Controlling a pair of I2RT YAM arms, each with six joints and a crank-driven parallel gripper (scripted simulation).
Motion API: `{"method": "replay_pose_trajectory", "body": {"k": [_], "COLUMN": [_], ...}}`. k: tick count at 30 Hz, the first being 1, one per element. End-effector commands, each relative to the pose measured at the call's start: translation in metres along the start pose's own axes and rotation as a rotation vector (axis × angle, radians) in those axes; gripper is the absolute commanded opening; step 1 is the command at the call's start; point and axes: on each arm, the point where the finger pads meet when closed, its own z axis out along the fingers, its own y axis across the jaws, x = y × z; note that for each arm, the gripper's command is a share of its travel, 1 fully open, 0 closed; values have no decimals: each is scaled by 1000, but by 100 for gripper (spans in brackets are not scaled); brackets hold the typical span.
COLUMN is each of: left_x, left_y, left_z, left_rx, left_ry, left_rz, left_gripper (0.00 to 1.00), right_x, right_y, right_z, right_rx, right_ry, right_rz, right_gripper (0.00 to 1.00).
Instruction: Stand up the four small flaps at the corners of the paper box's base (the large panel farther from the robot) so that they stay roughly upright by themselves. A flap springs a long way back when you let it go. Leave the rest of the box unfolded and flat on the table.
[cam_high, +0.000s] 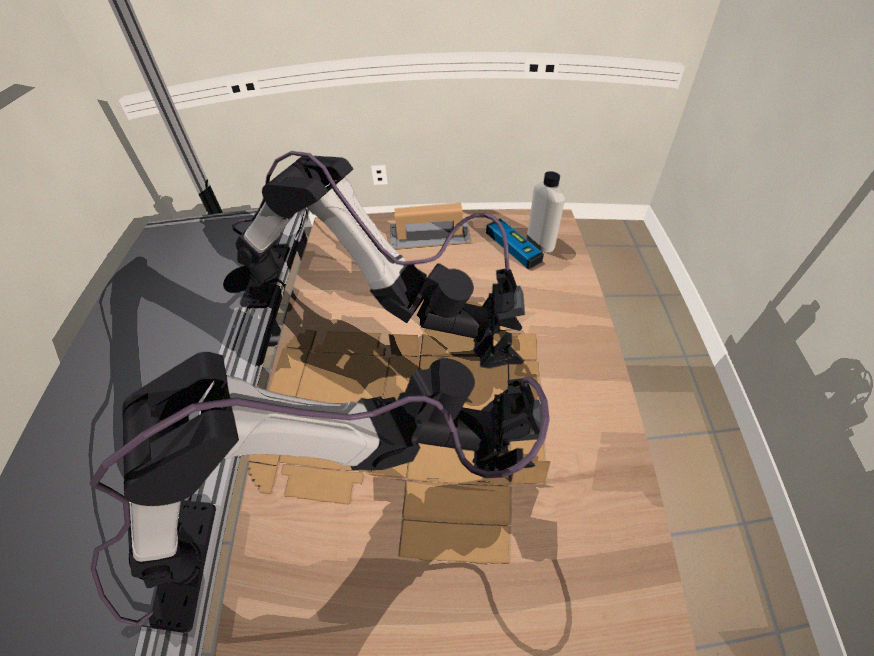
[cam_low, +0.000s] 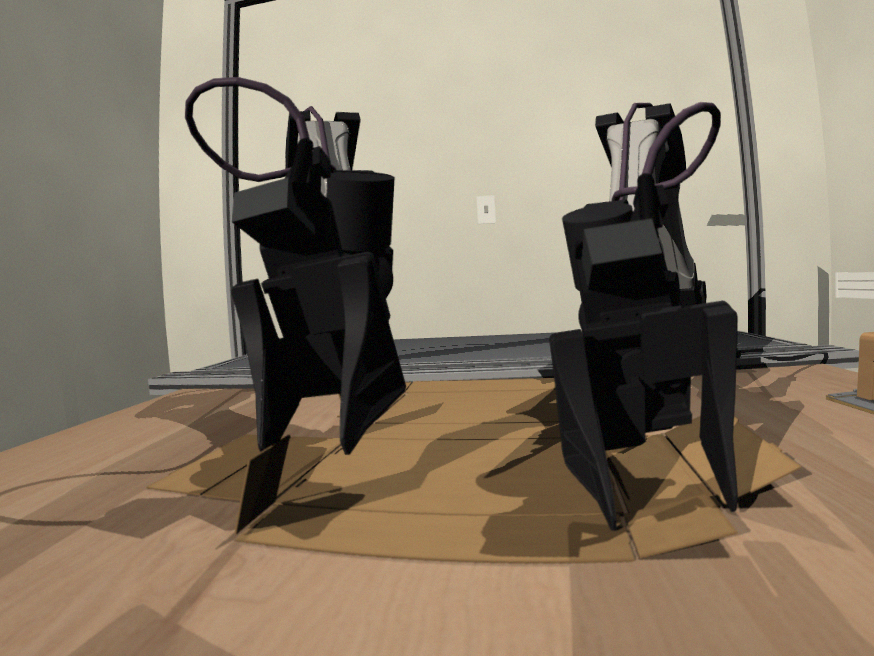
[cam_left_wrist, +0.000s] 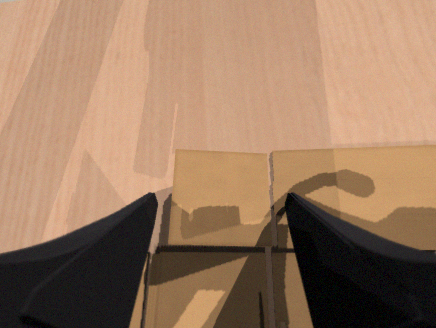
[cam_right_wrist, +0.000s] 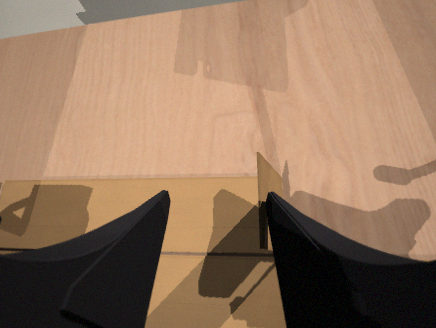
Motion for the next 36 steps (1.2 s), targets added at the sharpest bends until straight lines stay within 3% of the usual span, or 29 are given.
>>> {"method": "replay_pose_trajectory", "body": {"k": [1,7,20,32,33,34,36], "left_x": [19,19,19,19,19,19,19], "left_y": [-1,-1,-1,-1,-1,-1,-1], "left_z": [3,3,3,3,3,3,3], "left_rx": [3,3,3,3,3,3,3], "left_ry": [42,42,42,42,42,42,42], "left_rz": [32,32,32,32,32,32,32], "left_gripper": [81,81,81,81,81,81,81], "right_x": [15,25,21,41,39,-3,-2], "right_y": [2,-4,8,15,12,19,20], "right_z": [6,7,11,18,15,5,5], "right_rx": [1,5,1,1,9,-7,-10], "right_ry": [10,22,-2,-3,18,-35,-34], "right_rz": [1,-5,7,8,-3,26,25], "right_gripper": [61,51,51,51,51,51,51]}}
